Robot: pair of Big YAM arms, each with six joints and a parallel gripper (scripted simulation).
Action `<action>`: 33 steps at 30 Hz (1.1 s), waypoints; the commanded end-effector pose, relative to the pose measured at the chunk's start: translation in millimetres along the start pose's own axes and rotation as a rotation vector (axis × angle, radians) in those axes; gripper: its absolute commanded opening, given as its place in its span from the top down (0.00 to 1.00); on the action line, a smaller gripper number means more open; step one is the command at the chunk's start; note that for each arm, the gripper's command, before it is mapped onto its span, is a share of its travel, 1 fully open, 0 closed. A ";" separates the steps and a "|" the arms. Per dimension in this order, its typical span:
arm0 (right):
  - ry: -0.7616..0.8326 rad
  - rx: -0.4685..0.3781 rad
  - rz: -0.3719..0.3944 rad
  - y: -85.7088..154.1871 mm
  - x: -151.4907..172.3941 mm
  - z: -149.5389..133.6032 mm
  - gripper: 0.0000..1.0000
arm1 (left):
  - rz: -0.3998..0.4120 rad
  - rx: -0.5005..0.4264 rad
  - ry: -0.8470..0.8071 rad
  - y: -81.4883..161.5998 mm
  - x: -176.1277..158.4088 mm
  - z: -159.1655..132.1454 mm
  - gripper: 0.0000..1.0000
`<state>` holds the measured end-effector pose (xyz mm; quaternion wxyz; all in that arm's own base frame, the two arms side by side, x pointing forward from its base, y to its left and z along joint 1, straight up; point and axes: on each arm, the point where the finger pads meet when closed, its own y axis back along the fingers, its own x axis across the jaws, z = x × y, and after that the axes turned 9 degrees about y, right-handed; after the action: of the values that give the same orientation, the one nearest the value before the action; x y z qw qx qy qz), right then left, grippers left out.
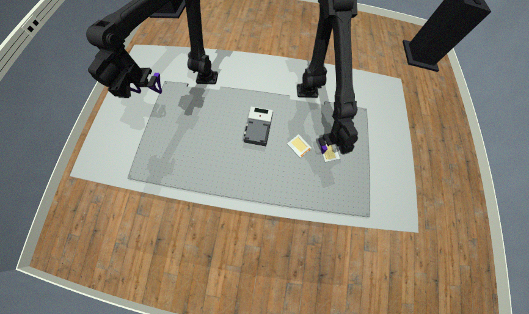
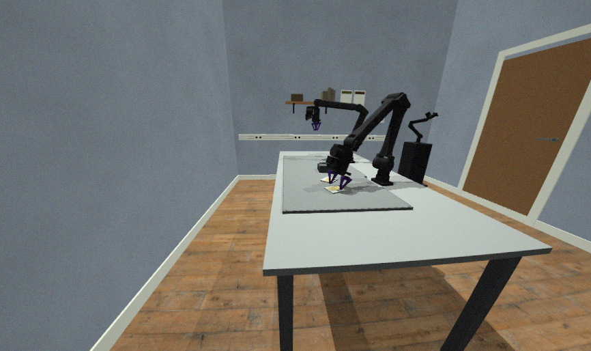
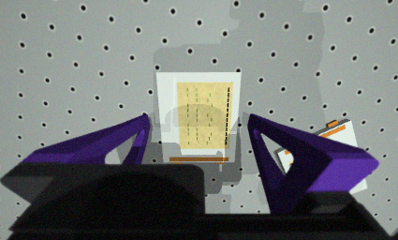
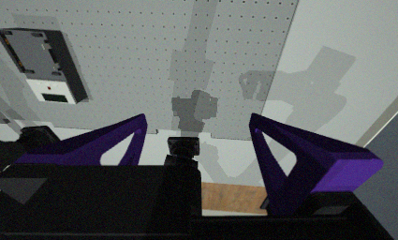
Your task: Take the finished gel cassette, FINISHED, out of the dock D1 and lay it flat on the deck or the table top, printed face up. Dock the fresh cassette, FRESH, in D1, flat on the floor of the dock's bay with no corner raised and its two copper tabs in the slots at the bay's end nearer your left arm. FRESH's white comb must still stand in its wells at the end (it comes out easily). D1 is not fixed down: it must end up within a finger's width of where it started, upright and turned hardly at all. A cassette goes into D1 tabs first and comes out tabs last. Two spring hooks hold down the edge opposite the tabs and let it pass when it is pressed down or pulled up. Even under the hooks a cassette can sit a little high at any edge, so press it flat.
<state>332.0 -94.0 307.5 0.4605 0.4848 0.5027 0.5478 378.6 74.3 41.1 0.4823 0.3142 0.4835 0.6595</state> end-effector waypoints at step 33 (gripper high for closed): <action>-0.020 -0.013 -0.004 20.0 -6.3 9.1 0.00 | -0.009 -0.053 0.000 18.6 -5.5 31.9 0.02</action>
<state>332.0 -94.0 307.5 0.4605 0.4848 0.5027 0.5478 381.1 74.8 43.8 0.4830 0.3134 0.4826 0.6600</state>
